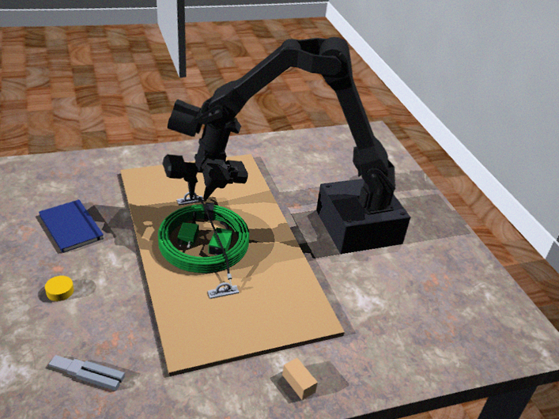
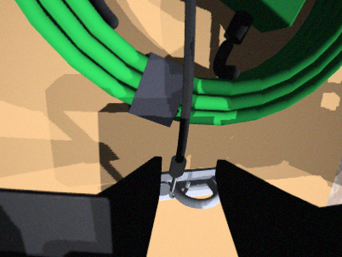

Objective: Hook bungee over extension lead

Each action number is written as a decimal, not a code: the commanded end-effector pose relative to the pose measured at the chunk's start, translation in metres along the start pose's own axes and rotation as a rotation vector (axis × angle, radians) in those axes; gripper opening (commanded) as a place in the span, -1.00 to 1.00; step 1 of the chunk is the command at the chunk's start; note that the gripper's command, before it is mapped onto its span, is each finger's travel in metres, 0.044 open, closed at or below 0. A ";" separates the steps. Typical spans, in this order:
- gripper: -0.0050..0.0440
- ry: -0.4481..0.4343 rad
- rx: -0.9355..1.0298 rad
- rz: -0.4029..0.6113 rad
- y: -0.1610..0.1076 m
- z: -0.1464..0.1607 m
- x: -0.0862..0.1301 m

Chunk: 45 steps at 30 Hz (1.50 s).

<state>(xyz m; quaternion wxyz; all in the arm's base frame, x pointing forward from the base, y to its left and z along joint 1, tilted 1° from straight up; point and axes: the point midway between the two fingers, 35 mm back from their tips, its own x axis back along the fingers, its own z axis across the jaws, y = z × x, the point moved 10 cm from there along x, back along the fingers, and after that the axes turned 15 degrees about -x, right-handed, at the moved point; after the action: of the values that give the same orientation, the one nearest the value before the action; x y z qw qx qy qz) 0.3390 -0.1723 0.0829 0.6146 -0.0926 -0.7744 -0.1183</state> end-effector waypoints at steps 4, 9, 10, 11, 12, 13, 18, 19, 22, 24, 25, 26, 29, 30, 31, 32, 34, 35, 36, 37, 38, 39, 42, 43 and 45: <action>-0.18 -0.101 0.007 0.037 0.007 -0.039 0.084; -0.18 -0.118 0.024 0.049 0.008 -0.050 0.124; -0.18 -0.115 0.024 0.049 0.009 -0.051 0.130; -0.18 -0.112 0.025 0.050 0.009 -0.051 0.137; -0.18 -0.109 0.026 0.051 0.010 -0.052 0.143; -0.18 -0.106 0.026 0.052 0.010 -0.052 0.150; -0.18 -0.089 0.029 0.056 0.013 -0.050 0.183; -0.18 -0.089 0.029 0.056 0.013 -0.050 0.183; -0.18 -0.049 0.028 0.052 0.015 -0.046 0.196; -0.18 -0.049 0.030 0.055 0.017 -0.042 0.212; -0.18 -0.047 0.031 0.056 0.017 -0.042 0.217; -0.18 -0.046 0.031 0.055 0.018 -0.041 0.219; -0.18 -0.032 0.031 0.051 0.017 -0.043 0.215; -0.18 -0.032 0.031 0.051 0.017 -0.043 0.215; -0.18 -0.032 0.030 0.051 0.017 -0.043 0.215; -0.09 -0.032 0.030 0.051 0.017 -0.043 0.215; 0.11 -0.026 0.028 0.049 0.017 -0.042 0.211; 0.21 -0.029 0.026 0.048 0.017 -0.042 0.209; 0.21 -0.029 0.026 0.048 0.017 -0.042 0.209; 0.21 -0.029 0.026 0.048 0.017 -0.042 0.209; 0.31 -0.034 0.027 0.048 0.018 -0.042 0.208; 0.40 -0.029 0.027 0.047 0.018 -0.042 0.206; 0.70 -0.026 0.026 0.046 0.018 -0.041 0.205; 0.80 -0.026 0.026 0.046 0.018 -0.041 0.205; 0.99 -0.026 0.026 0.046 0.018 -0.041 0.205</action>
<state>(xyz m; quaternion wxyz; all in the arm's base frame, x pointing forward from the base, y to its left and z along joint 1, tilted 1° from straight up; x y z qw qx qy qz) 0.3390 -0.1697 0.2853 0.6172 -0.1016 -0.7743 -0.0959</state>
